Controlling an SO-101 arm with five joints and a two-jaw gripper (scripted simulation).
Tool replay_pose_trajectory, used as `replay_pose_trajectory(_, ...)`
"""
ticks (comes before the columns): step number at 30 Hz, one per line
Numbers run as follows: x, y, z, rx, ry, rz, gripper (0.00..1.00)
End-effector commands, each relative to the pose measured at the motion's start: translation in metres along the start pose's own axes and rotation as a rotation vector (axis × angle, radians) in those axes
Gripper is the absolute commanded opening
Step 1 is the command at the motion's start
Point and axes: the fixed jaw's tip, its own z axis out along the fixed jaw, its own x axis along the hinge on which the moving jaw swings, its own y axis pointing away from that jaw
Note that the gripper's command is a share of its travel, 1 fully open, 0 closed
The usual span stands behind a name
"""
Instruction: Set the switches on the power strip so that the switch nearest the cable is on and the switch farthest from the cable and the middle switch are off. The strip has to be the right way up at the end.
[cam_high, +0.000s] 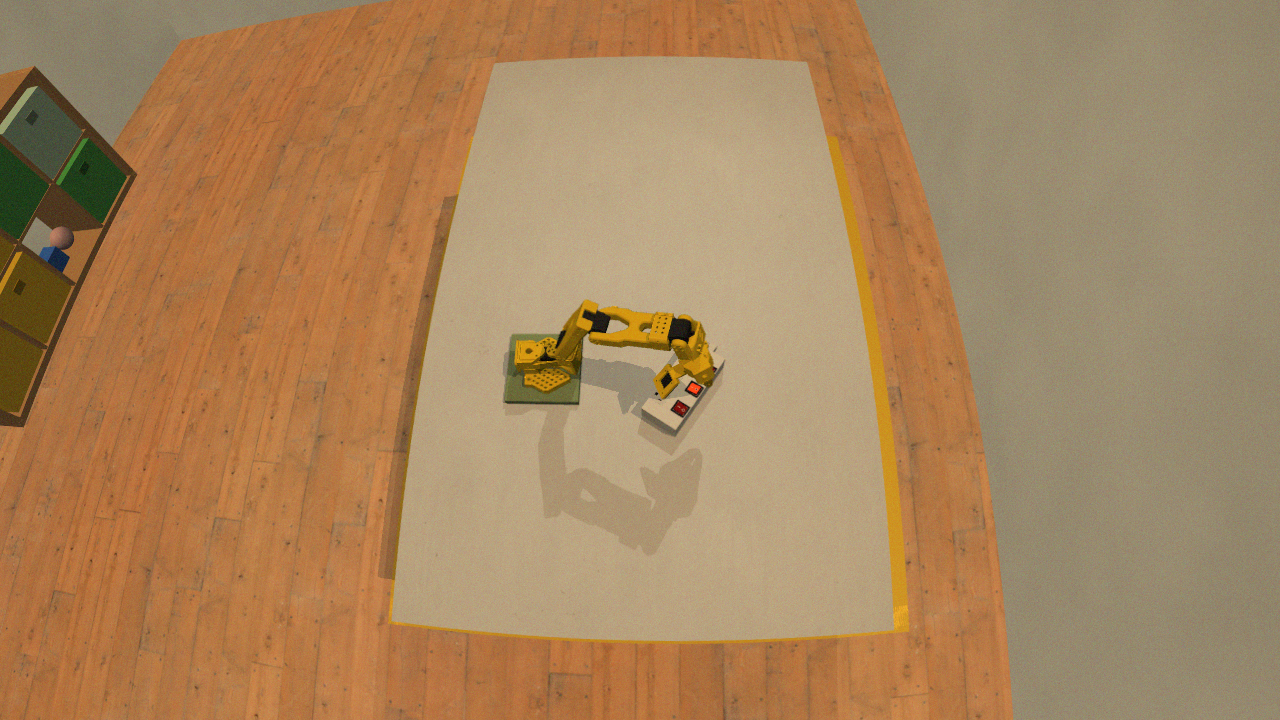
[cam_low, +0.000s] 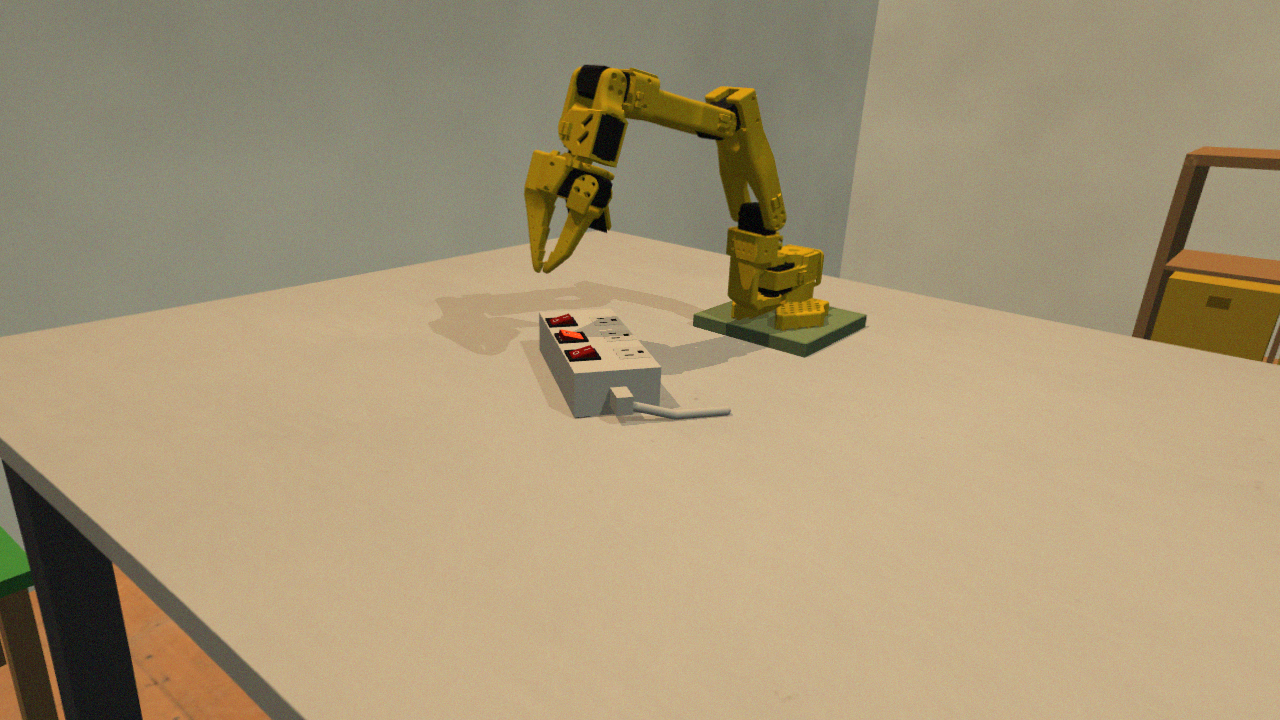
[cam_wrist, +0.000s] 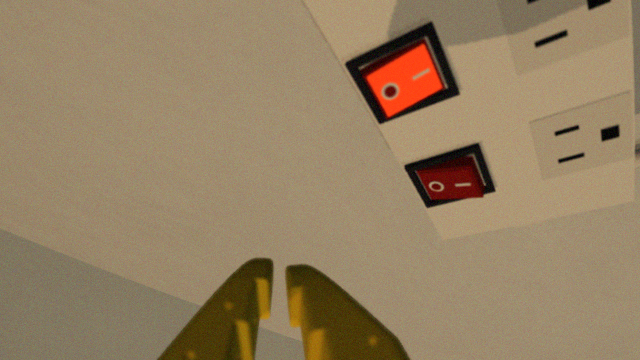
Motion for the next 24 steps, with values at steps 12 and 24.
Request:
replay_pose_trajectory(12, 0.010, 0.022, 0.033, -0.011, -0.007, -0.396, 0.00)
replay_pose_trajectory(24, 0.011, 0.026, 0.043, -0.021, -0.004, -0.509, 0.00)
